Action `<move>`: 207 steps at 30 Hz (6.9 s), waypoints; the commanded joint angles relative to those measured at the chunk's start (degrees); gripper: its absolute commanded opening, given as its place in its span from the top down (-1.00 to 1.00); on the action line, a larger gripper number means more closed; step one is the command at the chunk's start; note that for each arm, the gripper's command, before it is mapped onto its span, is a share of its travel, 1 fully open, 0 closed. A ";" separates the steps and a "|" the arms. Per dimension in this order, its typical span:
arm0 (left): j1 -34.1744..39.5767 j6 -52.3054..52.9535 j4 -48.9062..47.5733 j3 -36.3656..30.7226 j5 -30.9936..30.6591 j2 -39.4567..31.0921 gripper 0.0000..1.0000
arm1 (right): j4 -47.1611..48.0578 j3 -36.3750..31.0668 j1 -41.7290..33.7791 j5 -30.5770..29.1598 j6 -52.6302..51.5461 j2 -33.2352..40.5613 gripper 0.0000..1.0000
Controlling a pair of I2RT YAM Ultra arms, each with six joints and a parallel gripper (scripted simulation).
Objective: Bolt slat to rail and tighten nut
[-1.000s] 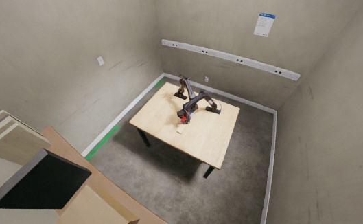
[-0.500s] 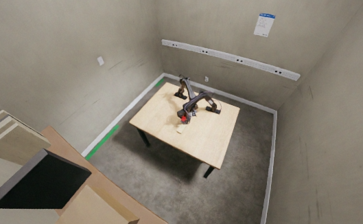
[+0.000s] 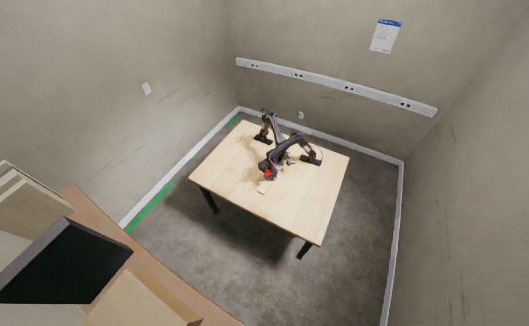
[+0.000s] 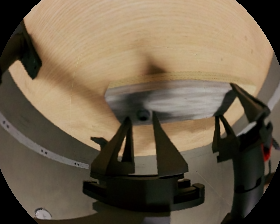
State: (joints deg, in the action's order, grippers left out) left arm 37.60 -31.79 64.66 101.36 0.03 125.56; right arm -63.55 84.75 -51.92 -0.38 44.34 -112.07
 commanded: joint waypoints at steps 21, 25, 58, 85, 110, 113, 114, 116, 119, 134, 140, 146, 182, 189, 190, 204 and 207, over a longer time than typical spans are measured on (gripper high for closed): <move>0.00 -0.01 -0.04 0.26 0.00 -0.47 -0.45 | -0.86 1.97 0.17 0.37 26.49 0.49 0.32; 0.00 -0.01 -0.04 0.26 0.00 -0.47 -0.45 | -0.86 1.97 0.17 0.38 26.50 0.49 0.32; 0.00 -0.01 -0.04 0.26 0.00 -0.47 -0.45 | -0.02 0.26 0.00 -0.14 26.14 0.40 0.75; 0.00 -0.01 -0.04 0.26 0.00 -0.47 -0.45 | 0.13 0.13 0.09 0.03 11.83 0.48 0.75; 0.00 -0.01 -0.04 0.26 0.00 -0.47 -0.45 | 0.45 -0.17 0.29 0.42 -40.09 0.67 0.75; 0.00 -0.01 -0.04 0.26 0.00 -0.47 -0.45 | 0.49 -0.21 0.31 0.46 -46.91 0.69 0.75; 0.00 -0.01 -0.04 0.26 0.00 -0.47 -0.45 | 0.49 -0.21 0.31 0.46 -46.91 0.69 0.75; 0.00 -0.01 -0.04 0.26 0.00 -0.47 -0.45 | 0.52 -0.24 0.23 0.30 -49.68 0.71 0.75; 0.00 -0.01 -0.04 0.26 0.00 -0.47 -0.45 | 0.55 -0.27 0.28 0.40 -56.32 0.73 0.75; 0.00 -0.01 -0.04 0.26 0.00 -0.47 -0.45 | 0.75 -0.47 0.31 0.46 -86.13 0.85 0.75; 0.00 -0.01 -0.04 0.26 0.00 -0.47 -0.45 | 0.81 -0.53 0.39 0.61 -99.53 0.89 0.75; 0.00 -0.01 -0.04 0.26 0.00 -0.47 -0.45 | 0.89 -0.61 0.43 0.69 -113.12 0.94 0.75; 0.00 -0.01 -0.04 0.26 0.00 -0.47 -0.45 | 1.33 -1.02 0.26 0.37 -154.24 1.21 0.75; 0.00 -0.01 -0.04 0.26 0.00 -0.47 -0.45 | 1.33 -1.03 0.26 0.37 -154.25 1.21 0.75; 0.00 -0.01 -0.04 0.26 0.00 -0.47 -0.45 | 1.33 -1.03 0.26 0.37 -154.25 1.21 0.75; -0.01 -0.04 -0.04 0.27 -0.02 -0.48 -0.45 | 1.11 0.25 0.00 0.77 -153.92 0.49 0.32; -0.01 -0.04 -0.04 0.27 -0.02 -0.48 -0.45 | 1.11 0.25 0.00 0.77 -153.92 0.49 0.32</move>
State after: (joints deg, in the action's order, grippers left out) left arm 37.60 -31.83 64.69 101.36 0.01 125.56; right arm -62.46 84.75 -51.92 0.40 -109.58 -111.96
